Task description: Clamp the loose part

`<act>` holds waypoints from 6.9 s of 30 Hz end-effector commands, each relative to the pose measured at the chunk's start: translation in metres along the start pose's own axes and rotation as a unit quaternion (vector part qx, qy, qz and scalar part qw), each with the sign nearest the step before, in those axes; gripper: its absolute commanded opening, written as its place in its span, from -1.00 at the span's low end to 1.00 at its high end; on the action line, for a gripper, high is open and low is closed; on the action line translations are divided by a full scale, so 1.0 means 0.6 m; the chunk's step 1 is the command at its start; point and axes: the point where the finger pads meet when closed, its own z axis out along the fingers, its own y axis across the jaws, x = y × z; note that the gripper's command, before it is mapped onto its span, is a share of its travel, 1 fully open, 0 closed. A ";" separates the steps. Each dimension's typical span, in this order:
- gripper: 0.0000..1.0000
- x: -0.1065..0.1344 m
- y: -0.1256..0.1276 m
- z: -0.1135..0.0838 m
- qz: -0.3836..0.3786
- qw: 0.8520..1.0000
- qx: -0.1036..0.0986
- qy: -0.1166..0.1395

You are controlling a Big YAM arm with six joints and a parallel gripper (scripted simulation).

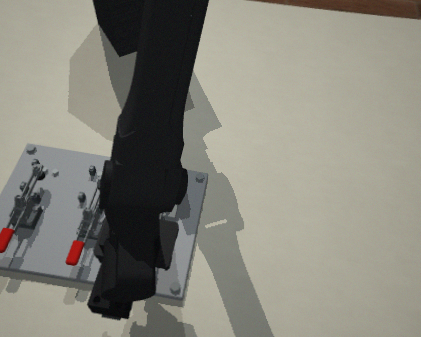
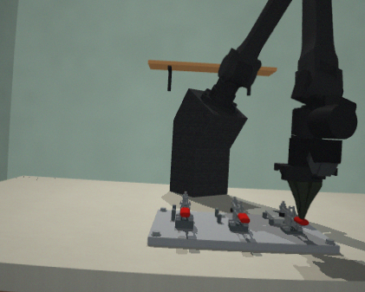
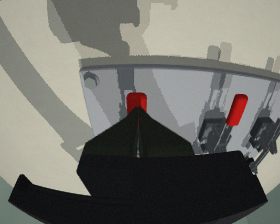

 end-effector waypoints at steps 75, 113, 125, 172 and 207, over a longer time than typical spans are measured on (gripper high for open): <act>-1.00 -0.024 0.021 0.022 -0.009 1.000 -0.006 -0.013; -1.00 -0.014 -0.002 -0.077 -0.003 1.000 0.000 -0.011; -1.00 -0.018 0.000 -0.130 -0.004 1.000 -0.001 -0.014; -1.00 -0.016 -0.001 -0.133 -0.001 1.000 0.000 -0.013; 1.00 -0.016 -0.001 -0.133 -0.001 1.000 0.000 -0.013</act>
